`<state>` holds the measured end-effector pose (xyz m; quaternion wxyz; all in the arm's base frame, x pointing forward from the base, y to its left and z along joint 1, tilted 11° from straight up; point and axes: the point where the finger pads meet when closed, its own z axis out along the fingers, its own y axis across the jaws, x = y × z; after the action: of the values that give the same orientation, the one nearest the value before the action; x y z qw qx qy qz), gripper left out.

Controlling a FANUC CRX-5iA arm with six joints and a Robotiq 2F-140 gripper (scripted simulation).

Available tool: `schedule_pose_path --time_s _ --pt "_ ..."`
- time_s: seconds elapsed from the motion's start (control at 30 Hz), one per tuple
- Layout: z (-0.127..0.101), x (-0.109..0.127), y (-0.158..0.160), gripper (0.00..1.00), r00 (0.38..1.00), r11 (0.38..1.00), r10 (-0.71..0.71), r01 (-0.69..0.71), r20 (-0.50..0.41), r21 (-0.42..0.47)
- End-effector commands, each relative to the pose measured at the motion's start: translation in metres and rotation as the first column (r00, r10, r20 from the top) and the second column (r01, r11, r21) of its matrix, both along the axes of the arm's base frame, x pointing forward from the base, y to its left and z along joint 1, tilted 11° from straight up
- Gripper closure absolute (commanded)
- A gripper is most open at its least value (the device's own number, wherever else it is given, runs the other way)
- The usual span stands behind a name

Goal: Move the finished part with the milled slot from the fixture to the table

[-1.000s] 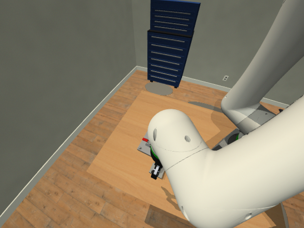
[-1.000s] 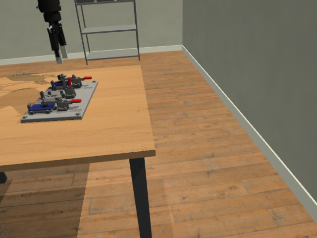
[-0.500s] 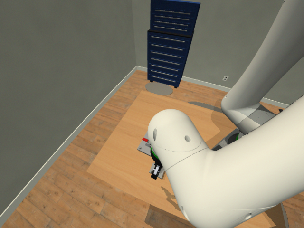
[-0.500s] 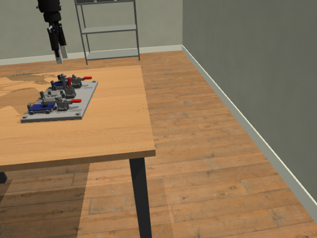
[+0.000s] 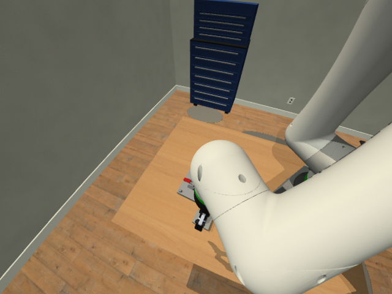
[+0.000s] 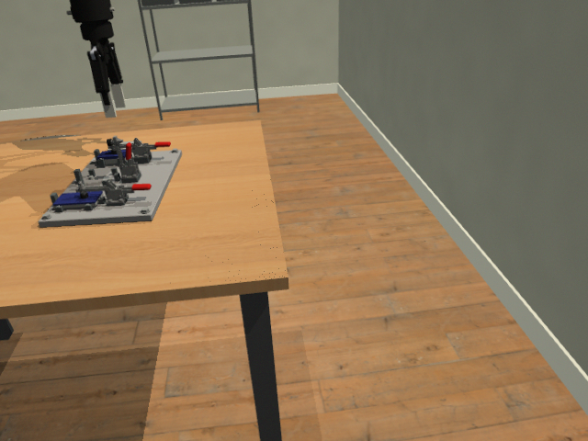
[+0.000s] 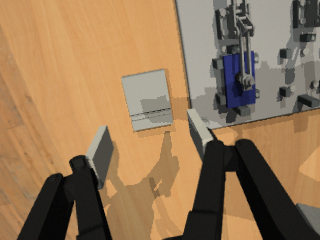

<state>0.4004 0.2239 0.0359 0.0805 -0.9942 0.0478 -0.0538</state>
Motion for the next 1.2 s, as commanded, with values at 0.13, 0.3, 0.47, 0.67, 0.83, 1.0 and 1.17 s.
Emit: schedule_pose_path --time_s 0.13,0.3,0.47,0.67,0.83,1.0,1.17 --pt "0.006 0.000 -0.001 0.46 1.000 1.000 0.000 0.000 0.000 0.000" --pt "0.017 -0.002 -0.003 0.46 1.000 1.000 0.000 0.000 0.000 0.000" --pt "0.032 -0.004 -0.005 0.46 1.000 1.000 0.000 0.000 0.000 0.000" --pt "0.045 -0.005 -0.007 0.46 1.000 1.000 0.000 0.000 0.000 0.000" --pt "0.059 -0.007 -0.009 0.46 1.000 1.000 0.000 0.000 0.000 0.000" --pt "0.070 -0.008 -0.011 0.46 1.000 1.000 0.000 0.000 0.000 0.000" --pt "0.074 -0.008 -0.012 0.46 1.000 1.000 0.000 0.000 0.000 0.000"
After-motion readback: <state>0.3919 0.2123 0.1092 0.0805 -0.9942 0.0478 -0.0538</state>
